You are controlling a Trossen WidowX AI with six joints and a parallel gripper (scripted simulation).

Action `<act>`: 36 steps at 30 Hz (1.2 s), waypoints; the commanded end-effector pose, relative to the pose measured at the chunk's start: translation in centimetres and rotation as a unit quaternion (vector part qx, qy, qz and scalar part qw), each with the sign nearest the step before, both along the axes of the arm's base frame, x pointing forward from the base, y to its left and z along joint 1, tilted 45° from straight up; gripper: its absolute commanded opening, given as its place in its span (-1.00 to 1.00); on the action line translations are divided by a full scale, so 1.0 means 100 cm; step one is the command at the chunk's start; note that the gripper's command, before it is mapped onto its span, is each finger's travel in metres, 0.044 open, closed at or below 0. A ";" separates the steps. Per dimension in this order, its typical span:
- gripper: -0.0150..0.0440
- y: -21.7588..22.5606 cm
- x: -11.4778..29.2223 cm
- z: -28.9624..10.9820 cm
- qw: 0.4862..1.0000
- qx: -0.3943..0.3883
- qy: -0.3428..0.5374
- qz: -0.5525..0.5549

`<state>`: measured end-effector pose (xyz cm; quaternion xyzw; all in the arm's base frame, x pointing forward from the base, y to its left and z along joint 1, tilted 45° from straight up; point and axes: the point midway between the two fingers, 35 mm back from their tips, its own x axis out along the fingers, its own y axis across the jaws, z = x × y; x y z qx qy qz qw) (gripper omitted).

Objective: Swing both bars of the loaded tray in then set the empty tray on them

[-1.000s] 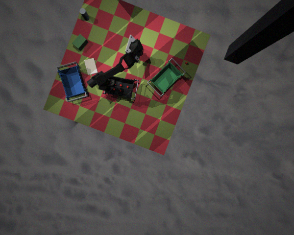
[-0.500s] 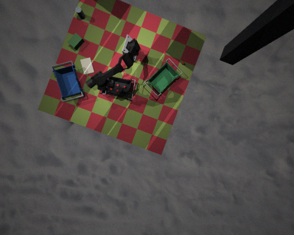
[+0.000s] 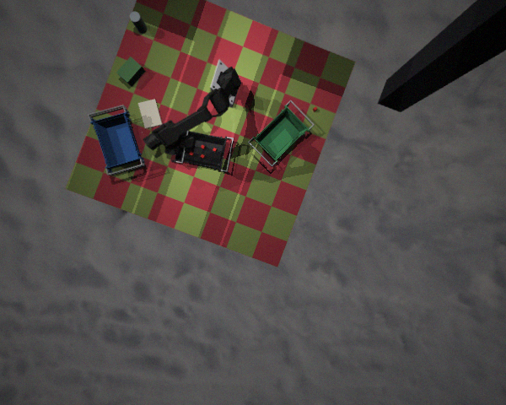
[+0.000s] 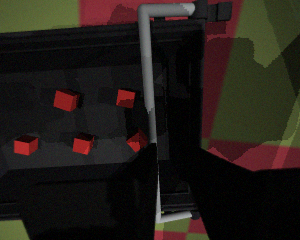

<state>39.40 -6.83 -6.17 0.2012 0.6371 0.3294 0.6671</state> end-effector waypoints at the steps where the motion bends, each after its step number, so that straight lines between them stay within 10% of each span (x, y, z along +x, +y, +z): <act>1: -0.22 0.001 -0.001 -0.001 1.000 0.001 0.003 0.000; 27: -0.22 -0.060 0.002 0.062 1.000 0.000 0.003 0.000; 36: -0.22 0.065 0.017 0.114 1.000 -0.012 0.003 -0.002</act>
